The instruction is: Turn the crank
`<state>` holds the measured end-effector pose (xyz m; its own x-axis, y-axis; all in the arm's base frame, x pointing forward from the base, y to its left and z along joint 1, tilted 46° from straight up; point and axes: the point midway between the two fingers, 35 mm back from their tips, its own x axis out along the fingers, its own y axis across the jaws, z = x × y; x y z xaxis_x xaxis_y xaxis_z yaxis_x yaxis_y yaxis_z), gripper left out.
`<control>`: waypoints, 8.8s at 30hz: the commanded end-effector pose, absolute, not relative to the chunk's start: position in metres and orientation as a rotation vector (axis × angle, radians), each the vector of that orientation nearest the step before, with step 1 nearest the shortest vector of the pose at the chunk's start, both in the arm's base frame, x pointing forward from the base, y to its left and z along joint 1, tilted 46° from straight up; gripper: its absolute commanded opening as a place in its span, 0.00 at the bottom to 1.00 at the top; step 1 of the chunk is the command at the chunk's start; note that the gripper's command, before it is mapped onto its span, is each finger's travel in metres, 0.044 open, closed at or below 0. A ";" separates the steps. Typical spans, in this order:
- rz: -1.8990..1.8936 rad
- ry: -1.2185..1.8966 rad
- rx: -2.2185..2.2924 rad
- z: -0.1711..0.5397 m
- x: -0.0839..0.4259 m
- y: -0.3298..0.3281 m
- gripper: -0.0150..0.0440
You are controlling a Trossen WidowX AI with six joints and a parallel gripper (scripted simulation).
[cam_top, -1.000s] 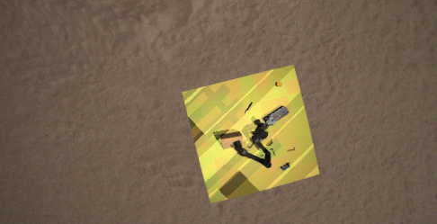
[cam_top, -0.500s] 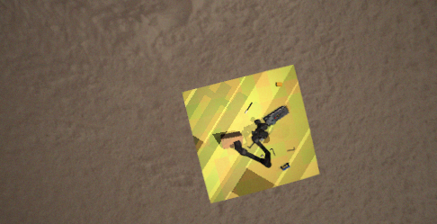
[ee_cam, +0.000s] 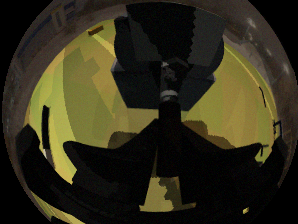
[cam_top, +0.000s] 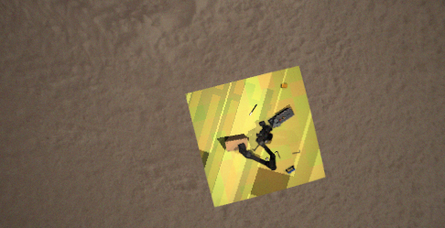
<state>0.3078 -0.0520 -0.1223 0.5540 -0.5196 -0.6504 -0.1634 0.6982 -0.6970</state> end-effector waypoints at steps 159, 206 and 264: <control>-0.264 0.973 -0.745 -0.030 0.432 0.070 1.00; -0.306 0.962 -0.739 -0.032 0.470 0.055 1.00; -0.206 0.990 -0.764 -0.095 0.317 0.016 1.00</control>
